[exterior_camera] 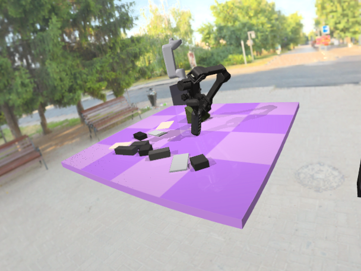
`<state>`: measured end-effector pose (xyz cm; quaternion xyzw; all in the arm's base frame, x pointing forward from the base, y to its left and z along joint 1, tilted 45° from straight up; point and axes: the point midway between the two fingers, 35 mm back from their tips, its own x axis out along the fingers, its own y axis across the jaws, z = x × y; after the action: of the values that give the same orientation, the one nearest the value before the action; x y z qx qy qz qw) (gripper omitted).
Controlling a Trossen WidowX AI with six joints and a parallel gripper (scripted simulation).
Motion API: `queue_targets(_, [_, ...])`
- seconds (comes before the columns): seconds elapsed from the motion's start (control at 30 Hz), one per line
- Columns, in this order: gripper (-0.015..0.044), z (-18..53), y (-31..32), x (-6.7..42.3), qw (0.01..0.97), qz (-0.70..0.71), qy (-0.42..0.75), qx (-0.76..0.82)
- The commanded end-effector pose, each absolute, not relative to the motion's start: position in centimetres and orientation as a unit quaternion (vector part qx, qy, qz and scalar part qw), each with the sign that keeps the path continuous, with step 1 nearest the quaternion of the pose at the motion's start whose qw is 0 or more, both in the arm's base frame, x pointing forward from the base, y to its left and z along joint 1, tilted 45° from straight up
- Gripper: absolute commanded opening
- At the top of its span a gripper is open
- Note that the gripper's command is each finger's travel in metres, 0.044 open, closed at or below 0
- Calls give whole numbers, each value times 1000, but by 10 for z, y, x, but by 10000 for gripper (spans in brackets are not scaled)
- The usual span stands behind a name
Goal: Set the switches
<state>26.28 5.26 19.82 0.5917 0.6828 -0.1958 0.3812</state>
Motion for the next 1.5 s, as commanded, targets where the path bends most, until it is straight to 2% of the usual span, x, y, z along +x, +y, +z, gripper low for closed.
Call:
queue_targets(0.0, [338,200,59,261,375,-190,689,590])
queue_targets(1.47, [338,213,89,252,358,-175,698,595])
